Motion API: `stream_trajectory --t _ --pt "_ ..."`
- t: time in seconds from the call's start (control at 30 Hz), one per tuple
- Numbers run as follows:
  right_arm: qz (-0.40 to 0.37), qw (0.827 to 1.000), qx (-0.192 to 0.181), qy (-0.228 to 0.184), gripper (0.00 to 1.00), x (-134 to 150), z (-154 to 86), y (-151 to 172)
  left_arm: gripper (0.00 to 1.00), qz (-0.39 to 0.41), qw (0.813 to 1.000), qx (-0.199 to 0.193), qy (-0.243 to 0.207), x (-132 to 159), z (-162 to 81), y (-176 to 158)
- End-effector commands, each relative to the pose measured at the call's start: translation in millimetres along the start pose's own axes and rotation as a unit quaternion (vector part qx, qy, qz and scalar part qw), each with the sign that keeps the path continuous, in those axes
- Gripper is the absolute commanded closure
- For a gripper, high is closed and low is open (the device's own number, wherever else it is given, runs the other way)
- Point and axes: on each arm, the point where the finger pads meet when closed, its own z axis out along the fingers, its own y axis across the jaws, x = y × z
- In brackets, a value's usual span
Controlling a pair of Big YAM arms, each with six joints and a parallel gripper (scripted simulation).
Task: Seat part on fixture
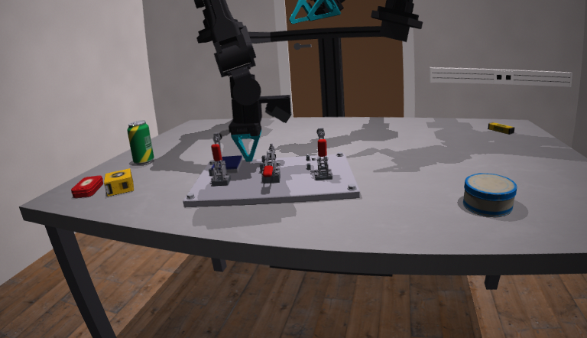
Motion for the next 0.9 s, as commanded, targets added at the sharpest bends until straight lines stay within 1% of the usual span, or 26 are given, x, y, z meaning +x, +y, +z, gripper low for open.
stream_trajectory --t 0.0,0.1,0.27,0.3,0.33,0.4,0.57,0.6,0.63,0.67,0.77,0.8,0.87 --pt "0.009 1.0 0.002 0.0 1.0 2 -13 -3 0.0 0.0 1.0 -0.002 -0.008 -5 1 1" --pt "0.001 1.0 -0.002 0.0 1.0 -3 -19 5 0.0 0.0 1.0 -0.002 -0.008 -5 1 1" --pt "0.001 1.0 -0.002 0.0 1.0 -3 -35 7 0.0 0.0 1.0 -0.002 -0.008 -5 1 1" --pt "0.002 1.0 0.003 0.0 1.0 -4 -36 0 0.0 0.0 1.0 -0.002 -0.008 -5 1 1" --pt "0.006 1.0 0.002 -0.001 1.0 1 -25 -1 0.0 0.0 1.0 -0.002 -0.008 -5 1 1" --pt "0.011 1.0 0.0 -0.001 1.0 4 -13 -1 0.0 0.0 1.0 -0.002 -0.008 -5 1 1" --pt "0.011 1.0 0.003 -0.001 1.0 3 -12 -3 0.0 0.0 1.0 -0.002 -0.008 -5 1 1" --pt "0.004 1.0 0.004 0.0 1.0 -2 -13 -2 0.0 0.0 1.0 -0.002 -0.008 -5 1 1" --pt "0.017 1.0 0.004 -0.001 1.0 -2 -13 -3 0.0 0.0 1.0 -0.002 -0.008 -5 1 1" --pt "0.031 0.999 0.015 -0.004 1.0 -2 -22 -12 0.0 0.0 1.0 -0.002 -0.008 -5 1 1" --pt "0.095 0.995 0.013 -0.009 1.0 -1 -24 -8 0.0 0.0 1.0 -0.002 -0.008 -5 1 1" --pt "0.125 0.992 0.022 -0.014 1.0 0 -33 -17 0.0 0.0 1.0 -0.002 -0.008 -5 1 1" --pt "0.184 0.982 0.02 -0.021 1.0 2 -37 -14 0.0 0.0 1.0 -0.002 -0.008 -5 1 1"
